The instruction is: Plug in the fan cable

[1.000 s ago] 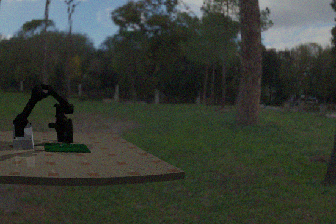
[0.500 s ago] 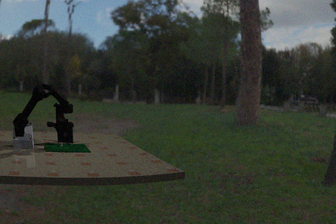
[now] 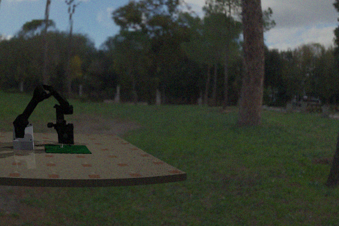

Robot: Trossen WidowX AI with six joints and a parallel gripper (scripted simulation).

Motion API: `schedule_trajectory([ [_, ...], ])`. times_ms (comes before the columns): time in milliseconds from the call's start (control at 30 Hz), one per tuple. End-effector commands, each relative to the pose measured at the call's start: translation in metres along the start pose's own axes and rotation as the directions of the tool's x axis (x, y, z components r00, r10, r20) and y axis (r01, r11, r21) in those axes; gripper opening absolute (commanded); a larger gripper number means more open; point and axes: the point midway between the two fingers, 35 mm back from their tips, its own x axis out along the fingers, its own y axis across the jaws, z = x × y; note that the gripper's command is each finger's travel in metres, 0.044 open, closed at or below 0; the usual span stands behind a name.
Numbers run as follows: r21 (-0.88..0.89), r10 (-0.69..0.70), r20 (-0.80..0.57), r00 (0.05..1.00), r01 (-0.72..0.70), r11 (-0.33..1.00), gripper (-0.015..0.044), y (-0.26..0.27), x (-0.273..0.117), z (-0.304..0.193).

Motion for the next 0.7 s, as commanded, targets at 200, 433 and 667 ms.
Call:
schedule_trajectory([
  [200, 0.011, 0.0, -0.004, 1.0, 0.0, 1.0, 0.0, 0.0, -0.002, 0.002],
  [433, 0.011, 0.0, -0.004, 1.0, 0.0, 1.0, 0.0, 0.0, 0.001, 0.002],
  [667, 0.012, 0.0, -0.003, 1.0, 0.0, 1.0, 0.0, 0.0, 0.02, 0.002],
])
